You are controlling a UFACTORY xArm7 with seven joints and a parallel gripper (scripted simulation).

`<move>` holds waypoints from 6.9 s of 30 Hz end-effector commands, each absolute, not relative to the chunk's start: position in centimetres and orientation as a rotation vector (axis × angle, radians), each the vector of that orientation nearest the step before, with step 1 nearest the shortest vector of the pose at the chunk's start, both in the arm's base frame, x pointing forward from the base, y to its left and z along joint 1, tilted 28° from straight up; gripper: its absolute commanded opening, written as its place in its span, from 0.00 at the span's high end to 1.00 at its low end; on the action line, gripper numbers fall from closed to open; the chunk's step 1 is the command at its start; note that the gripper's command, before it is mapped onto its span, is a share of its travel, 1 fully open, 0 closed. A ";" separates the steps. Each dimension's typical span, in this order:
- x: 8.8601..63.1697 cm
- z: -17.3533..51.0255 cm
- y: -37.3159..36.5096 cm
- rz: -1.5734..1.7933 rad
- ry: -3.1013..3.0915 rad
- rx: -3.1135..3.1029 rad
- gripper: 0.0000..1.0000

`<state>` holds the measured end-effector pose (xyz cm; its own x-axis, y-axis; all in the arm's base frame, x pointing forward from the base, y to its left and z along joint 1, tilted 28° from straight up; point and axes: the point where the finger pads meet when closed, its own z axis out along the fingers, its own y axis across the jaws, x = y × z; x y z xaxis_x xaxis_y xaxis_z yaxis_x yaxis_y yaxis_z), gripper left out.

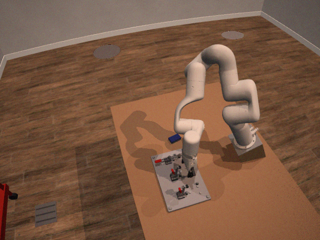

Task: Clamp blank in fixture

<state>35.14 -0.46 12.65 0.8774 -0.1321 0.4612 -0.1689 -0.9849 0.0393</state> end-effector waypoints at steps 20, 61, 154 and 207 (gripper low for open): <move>36.8 9.6 -0.8 0.723 -0.237 2.967 0.01; 36.8 9.6 -0.8 0.723 -0.237 2.967 1.00; 33.0 15.4 0.1 0.723 -0.237 2.967 1.00; 36.8 14.6 22.2 0.723 -0.237 2.967 1.00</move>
<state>36.68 21.74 14.47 0.8779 -0.1300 0.4608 -0.1689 -0.9847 0.0440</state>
